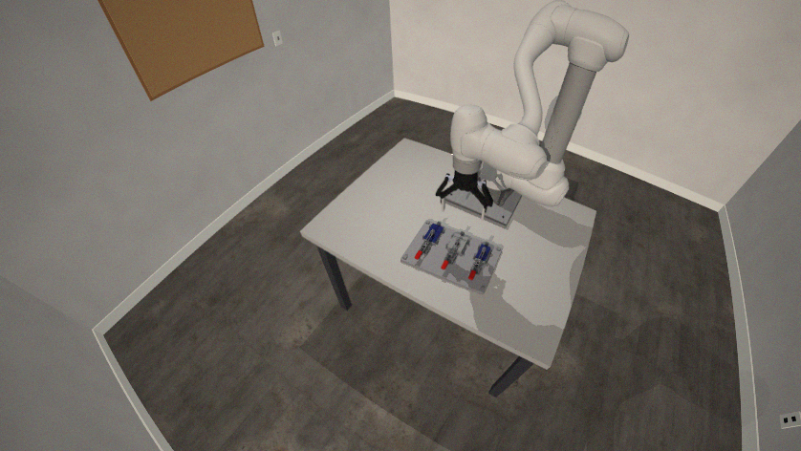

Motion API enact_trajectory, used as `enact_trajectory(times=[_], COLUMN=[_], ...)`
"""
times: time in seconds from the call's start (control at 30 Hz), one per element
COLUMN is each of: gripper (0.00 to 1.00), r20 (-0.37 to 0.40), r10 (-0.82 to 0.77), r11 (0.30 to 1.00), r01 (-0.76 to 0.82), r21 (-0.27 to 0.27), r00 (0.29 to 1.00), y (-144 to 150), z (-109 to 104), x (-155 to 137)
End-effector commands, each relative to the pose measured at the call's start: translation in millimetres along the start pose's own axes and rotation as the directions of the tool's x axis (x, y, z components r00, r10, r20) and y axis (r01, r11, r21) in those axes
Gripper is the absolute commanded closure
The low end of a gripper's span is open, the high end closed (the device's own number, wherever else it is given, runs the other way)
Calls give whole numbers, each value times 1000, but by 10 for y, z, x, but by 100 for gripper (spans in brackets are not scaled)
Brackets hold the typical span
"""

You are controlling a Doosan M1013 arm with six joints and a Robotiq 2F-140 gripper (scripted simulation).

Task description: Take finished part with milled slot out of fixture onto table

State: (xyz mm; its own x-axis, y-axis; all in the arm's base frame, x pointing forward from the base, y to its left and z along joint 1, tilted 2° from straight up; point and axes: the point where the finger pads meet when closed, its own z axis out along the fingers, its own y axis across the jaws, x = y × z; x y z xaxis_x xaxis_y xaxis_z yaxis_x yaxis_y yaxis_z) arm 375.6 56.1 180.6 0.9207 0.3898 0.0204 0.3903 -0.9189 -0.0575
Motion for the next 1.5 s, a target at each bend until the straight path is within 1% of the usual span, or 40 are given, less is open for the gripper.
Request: enact_trajectory(times=[0.0,0.07,0.17,0.27,0.67,0.7,1.47], gripper=[0,0,0,0,0,100,100], r20=[-5,-5,-19,-28,-29,-29,-30], r10=[0,0,97,139,146,146,146], r11=[1000,1000,995,989,988,988,988], r01=[0,-1,-98,-140,-148,-148,-148], r21=[-9,-9,-38,-49,-51,-51,-51], r00=[1000,1000,995,990,989,989,989], y=[17,17,19,20,20,20,19], z=[-28,-28,-83,-109,-113,-113,-113], x=[20,20,40,49,51,51,49])
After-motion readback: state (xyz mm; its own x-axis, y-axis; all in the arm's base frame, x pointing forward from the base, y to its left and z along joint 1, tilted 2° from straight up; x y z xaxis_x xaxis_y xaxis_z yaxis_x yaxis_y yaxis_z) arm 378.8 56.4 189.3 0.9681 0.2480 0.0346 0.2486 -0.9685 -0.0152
